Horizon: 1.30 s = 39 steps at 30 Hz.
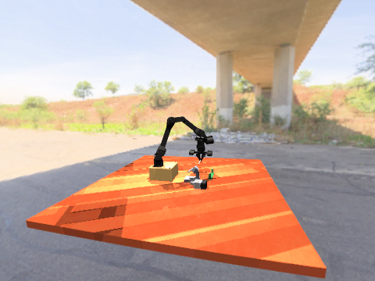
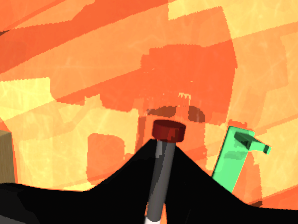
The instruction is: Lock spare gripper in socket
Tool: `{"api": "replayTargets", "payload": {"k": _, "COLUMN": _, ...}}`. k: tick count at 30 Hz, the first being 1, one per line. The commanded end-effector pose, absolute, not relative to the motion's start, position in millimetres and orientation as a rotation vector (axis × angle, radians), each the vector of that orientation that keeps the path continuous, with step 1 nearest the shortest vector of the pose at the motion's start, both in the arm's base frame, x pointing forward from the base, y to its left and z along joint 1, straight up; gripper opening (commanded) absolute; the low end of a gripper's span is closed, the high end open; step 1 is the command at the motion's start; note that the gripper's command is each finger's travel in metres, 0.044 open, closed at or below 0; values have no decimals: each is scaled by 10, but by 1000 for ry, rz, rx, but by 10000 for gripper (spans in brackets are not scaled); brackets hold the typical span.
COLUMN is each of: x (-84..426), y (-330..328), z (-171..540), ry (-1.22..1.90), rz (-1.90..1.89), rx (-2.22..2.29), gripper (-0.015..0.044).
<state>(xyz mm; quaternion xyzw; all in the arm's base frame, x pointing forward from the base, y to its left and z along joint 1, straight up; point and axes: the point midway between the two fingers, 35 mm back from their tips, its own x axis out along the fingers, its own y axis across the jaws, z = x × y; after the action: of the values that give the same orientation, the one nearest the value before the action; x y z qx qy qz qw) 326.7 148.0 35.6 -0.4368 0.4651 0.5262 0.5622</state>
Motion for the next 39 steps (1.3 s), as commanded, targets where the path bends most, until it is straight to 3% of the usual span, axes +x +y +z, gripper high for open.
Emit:
{"api": "replayTargets", "payload": {"k": 1, "x": 3379, "y": 1510, "z": 382, "ry": 1099, "rz": 1226, "rx": -1019, "gripper": 0}}
{"api": "replayTargets", "payload": {"k": 39, "x": 4274, "y": 1741, "z": 409, "ry": 1116, "rz": 1162, "rx": -968, "gripper": 0}}
